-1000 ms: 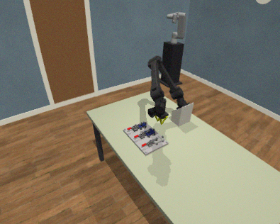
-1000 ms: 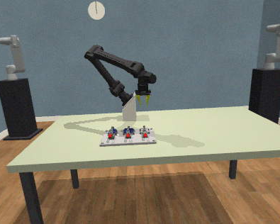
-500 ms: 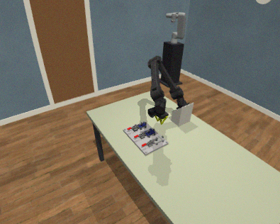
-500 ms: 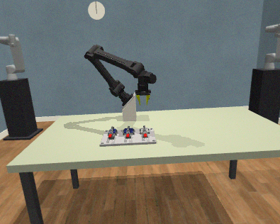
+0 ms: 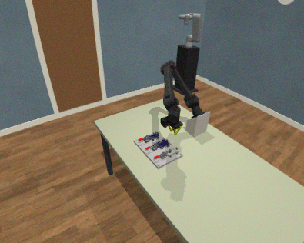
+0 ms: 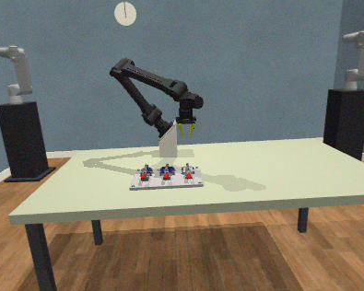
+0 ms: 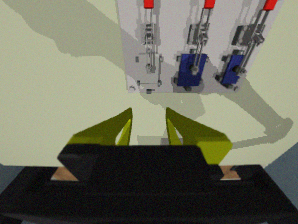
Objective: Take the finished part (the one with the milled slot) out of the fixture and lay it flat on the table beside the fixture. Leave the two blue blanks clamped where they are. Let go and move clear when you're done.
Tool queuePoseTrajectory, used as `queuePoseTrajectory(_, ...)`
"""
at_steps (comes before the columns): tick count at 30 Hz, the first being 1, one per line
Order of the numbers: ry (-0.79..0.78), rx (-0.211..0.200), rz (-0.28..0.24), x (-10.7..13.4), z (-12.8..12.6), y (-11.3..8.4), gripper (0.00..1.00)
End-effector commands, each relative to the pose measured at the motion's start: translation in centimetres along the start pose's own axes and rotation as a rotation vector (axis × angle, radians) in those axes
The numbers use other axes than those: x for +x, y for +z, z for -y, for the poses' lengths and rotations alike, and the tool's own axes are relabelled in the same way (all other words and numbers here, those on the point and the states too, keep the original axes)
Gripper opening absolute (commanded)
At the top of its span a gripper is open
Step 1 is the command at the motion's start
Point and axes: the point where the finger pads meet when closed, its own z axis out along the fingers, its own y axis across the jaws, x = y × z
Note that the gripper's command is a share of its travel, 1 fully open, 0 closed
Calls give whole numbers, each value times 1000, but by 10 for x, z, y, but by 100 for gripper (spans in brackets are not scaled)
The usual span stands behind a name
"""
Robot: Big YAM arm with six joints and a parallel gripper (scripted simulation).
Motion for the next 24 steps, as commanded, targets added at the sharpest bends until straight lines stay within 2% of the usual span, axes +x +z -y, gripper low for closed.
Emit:
queuePoseTrajectory(1,-4,-10,22,-5,-7,-12,45)
queuePoseTrajectory(18,-9,-3,13,-1,-7,-8,45)
queuePoseTrajectory(21,-11,2,-2,2,-5,6,45)
queuePoseTrajectory(24,-5,3,-11,0,-1,12,45)
